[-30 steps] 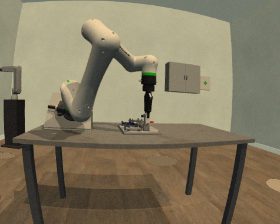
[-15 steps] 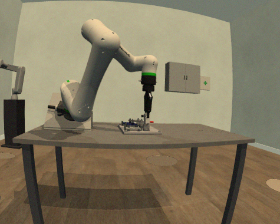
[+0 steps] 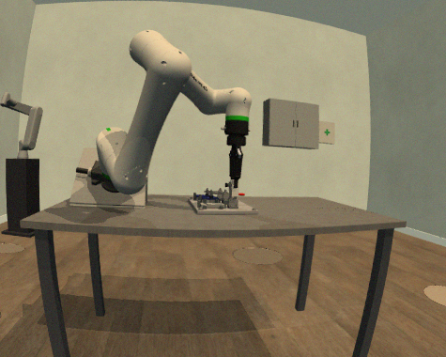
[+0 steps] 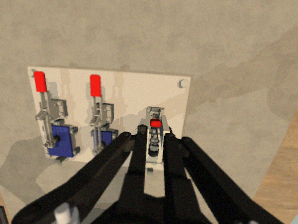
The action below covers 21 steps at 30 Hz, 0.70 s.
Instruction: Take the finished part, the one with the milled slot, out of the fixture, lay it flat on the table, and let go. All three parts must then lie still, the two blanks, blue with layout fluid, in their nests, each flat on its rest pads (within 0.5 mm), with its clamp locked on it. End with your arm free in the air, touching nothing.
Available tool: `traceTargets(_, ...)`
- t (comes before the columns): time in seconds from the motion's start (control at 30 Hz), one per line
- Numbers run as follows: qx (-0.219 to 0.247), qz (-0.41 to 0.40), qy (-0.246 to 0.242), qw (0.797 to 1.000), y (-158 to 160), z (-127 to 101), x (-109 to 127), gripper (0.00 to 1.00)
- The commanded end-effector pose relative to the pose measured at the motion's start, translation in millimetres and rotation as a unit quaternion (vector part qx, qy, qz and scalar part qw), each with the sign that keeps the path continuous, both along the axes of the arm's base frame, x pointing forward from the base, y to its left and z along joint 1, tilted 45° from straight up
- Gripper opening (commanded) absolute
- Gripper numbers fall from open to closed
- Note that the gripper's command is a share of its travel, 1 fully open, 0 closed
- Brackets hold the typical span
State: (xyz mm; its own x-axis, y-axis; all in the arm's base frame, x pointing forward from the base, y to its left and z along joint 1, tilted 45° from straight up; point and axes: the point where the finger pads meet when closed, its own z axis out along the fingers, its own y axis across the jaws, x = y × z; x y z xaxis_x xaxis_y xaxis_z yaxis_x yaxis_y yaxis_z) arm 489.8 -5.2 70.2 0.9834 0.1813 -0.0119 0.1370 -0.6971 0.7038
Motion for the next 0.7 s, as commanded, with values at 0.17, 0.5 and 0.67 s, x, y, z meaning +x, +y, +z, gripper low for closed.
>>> traceTargets(0.17, 0.000, 0.000, 0.000, 1.000, 0.3, 0.2, 0.2, 0.11)
traceTargets(0.5, 0.000, 0.000, 0.000, 1.000, 0.4, 0.2, 0.2, 0.28)
traceTargets(0.67, 0.000, 0.000, 0.000, 1.000, 0.4, 0.2, 0.2, 0.28)
